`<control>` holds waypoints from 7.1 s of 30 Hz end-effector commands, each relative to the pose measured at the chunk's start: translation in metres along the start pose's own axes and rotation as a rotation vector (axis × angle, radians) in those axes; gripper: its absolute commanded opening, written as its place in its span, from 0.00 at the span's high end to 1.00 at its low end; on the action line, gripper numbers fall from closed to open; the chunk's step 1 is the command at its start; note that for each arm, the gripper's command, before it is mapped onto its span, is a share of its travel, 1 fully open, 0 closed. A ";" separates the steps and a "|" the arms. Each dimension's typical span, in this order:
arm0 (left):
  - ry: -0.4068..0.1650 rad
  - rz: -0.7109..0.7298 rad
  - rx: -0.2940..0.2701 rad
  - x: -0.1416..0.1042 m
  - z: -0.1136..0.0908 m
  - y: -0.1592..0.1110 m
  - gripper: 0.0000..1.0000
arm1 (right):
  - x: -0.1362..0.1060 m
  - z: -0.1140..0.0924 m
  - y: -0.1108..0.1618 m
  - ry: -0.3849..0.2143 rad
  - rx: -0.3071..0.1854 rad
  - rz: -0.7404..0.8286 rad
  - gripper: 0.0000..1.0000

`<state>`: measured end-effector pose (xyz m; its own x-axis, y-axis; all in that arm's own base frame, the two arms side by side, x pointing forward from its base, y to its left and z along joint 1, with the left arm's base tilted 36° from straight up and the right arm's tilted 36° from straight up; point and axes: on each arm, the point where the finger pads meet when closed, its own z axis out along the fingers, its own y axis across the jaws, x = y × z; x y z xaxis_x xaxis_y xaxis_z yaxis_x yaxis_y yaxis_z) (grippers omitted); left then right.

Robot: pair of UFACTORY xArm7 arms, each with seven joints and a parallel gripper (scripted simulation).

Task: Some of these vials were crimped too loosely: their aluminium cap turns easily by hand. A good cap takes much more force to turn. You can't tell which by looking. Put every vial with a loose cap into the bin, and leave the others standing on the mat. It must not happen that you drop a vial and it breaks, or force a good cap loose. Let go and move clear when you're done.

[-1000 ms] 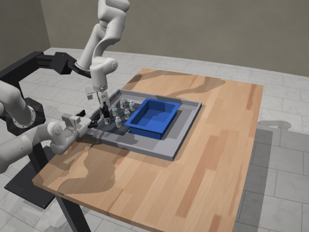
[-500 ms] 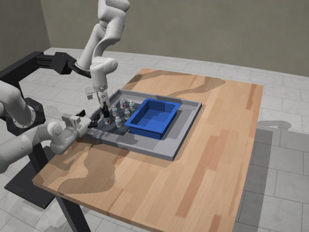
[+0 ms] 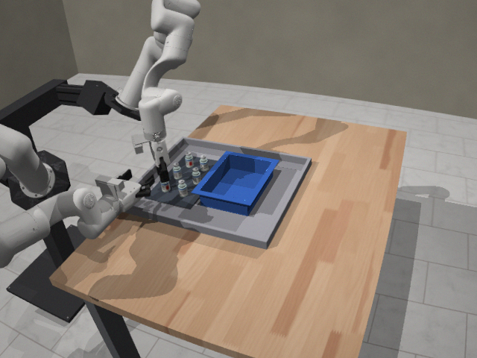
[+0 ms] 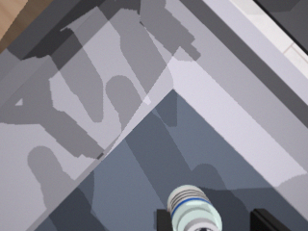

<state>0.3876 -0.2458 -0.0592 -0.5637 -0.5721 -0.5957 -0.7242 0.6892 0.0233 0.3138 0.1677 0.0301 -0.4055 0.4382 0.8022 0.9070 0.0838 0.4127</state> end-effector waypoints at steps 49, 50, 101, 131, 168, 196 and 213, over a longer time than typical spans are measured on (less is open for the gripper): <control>0.000 0.499 0.007 -0.045 -0.037 -0.017 0.50 | 0.001 0.000 -0.001 0.002 0.002 -0.002 0.00; 0.000 0.499 0.007 -0.045 -0.037 -0.017 0.50 | 0.001 0.000 -0.001 0.002 0.002 -0.002 0.00; -0.006 0.745 0.012 -0.070 -0.030 -0.027 0.50 | 0.002 0.000 0.000 0.002 0.002 -0.002 0.00; -0.006 0.745 0.012 -0.071 -0.031 -0.026 0.50 | 0.001 0.001 0.000 0.002 0.002 -0.002 0.00; -0.004 0.745 0.009 -0.130 -0.030 0.033 0.50 | 0.001 0.086 0.002 0.003 0.000 -0.003 0.00; -0.004 0.745 0.009 -0.130 -0.030 0.033 0.50 | 0.002 0.085 0.002 0.003 0.003 -0.002 0.00; -0.004 0.745 0.009 -0.130 -0.029 0.033 0.50 | 0.002 0.086 0.002 0.002 0.002 -0.002 0.00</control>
<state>0.4250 -0.1596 0.0418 -0.9035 0.0480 -0.4260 -0.1498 0.8957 0.4187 0.3257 0.2440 -0.0059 -0.4049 0.4385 0.8024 0.9074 0.0843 0.4118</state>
